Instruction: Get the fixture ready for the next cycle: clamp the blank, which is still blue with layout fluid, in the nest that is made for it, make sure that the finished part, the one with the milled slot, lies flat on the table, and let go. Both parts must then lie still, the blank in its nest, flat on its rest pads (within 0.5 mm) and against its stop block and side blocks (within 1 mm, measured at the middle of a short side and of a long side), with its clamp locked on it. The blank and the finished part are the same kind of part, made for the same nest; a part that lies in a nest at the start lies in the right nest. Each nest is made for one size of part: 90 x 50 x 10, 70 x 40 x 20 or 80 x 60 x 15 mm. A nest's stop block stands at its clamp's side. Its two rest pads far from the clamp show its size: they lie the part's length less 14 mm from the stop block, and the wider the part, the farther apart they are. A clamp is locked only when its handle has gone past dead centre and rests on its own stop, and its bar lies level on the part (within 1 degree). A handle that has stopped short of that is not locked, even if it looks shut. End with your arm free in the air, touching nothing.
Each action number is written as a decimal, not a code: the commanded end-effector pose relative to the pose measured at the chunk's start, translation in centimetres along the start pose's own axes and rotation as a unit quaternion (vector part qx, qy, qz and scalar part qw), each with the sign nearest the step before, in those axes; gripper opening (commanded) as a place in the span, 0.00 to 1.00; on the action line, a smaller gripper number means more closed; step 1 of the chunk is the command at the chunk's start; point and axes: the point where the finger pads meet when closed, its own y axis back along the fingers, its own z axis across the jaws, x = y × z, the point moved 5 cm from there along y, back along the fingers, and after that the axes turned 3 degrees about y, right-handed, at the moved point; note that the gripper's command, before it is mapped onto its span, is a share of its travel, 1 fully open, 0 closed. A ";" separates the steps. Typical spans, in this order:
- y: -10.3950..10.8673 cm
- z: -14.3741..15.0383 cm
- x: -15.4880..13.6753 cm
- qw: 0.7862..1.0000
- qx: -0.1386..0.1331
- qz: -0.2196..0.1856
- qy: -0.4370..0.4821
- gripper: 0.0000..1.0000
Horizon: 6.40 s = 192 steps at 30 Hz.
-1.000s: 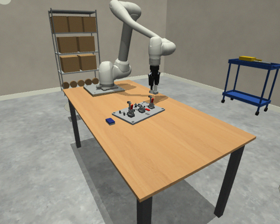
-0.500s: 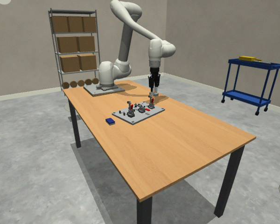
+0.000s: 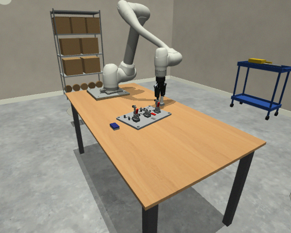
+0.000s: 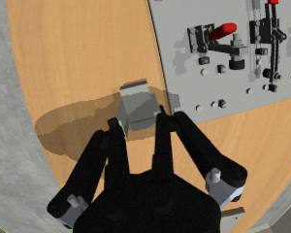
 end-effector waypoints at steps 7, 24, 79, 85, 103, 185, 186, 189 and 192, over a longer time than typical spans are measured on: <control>-1.8 -0.4 -0.2 1.000 0.002 -0.002 -0.001 0.00; -1.8 -0.4 -0.2 1.000 0.002 -0.002 -0.001 0.00; -2.3 -0.5 -0.6 1.000 0.002 -0.002 -0.001 0.00; -2.3 -0.5 -0.6 1.000 0.002 -0.002 -0.002 0.00; -2.6 -0.5 -0.6 1.000 0.002 -0.002 -0.002 0.00; 6.5 -0.5 -0.5 1.000 0.002 -0.002 -0.002 0.40; 6.7 -0.5 -0.5 1.000 0.002 -0.002 -0.002 0.40; 7.0 -0.5 -0.5 1.000 0.002 -0.002 -0.002 0.40; 7.0 -0.5 -0.5 1.000 0.002 -0.002 -0.002 0.40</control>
